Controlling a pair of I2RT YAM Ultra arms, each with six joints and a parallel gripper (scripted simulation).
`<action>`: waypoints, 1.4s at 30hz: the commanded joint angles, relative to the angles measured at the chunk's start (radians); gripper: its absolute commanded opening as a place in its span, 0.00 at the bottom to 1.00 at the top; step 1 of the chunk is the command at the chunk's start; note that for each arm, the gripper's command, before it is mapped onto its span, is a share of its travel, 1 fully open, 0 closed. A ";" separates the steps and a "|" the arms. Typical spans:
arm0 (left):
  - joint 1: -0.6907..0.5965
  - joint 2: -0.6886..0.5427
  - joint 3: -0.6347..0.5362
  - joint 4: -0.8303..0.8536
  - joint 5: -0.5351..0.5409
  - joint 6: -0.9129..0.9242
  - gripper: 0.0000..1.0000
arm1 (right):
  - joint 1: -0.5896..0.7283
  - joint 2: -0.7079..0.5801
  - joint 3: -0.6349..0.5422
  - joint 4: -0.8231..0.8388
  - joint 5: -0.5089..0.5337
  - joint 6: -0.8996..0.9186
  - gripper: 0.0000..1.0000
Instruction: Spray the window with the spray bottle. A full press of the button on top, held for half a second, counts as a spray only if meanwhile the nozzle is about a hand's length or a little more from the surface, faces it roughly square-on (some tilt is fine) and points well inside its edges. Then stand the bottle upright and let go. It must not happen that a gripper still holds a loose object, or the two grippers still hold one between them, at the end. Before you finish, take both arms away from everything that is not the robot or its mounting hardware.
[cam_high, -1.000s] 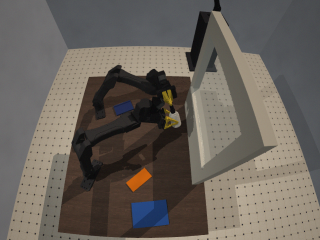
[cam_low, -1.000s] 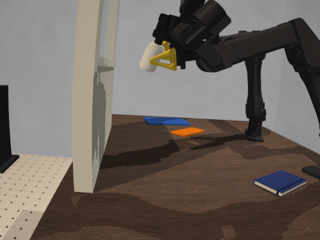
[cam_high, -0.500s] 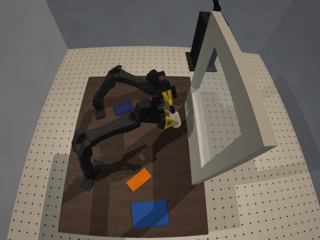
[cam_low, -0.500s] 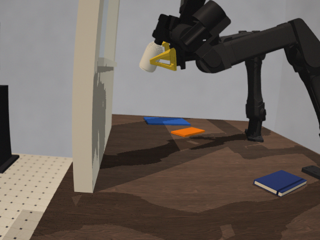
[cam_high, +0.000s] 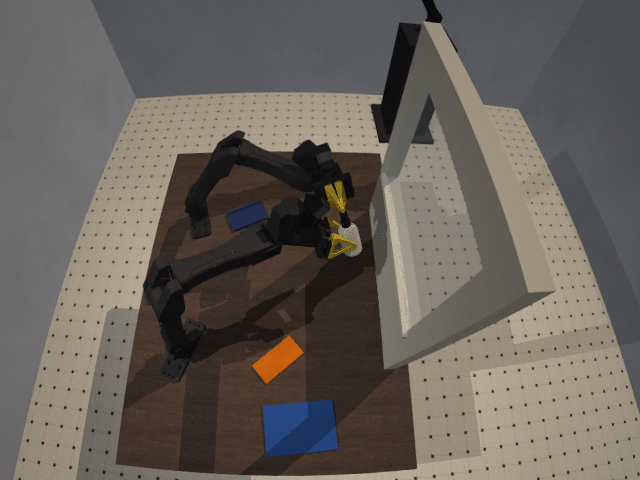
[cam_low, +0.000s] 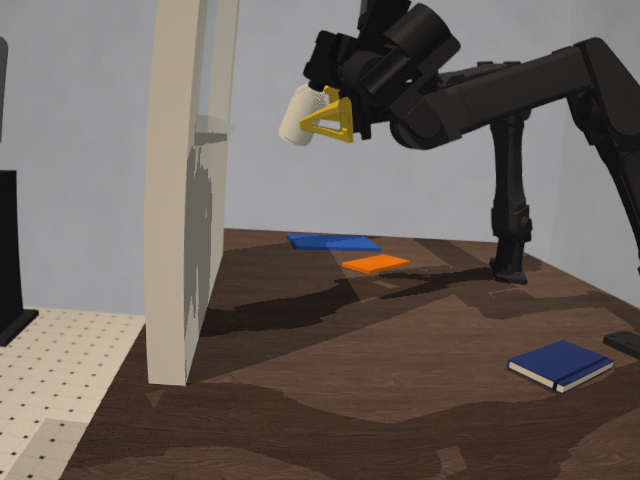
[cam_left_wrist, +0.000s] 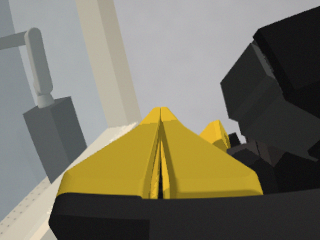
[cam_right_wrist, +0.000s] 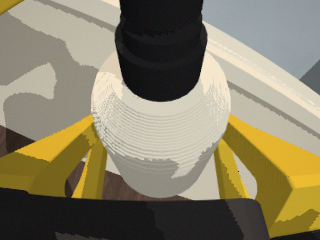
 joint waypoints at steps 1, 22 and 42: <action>-0.015 0.016 0.000 -0.014 -0.008 0.006 0.00 | -0.002 -0.030 0.031 0.033 -0.009 0.003 0.00; -0.022 0.036 -0.010 -0.011 -0.004 0.015 0.00 | 0.005 -0.032 0.029 0.033 -0.009 0.002 0.00; -0.022 0.039 -0.010 -0.010 -0.002 0.013 0.00 | 0.011 -0.033 0.028 0.033 -0.010 0.002 0.00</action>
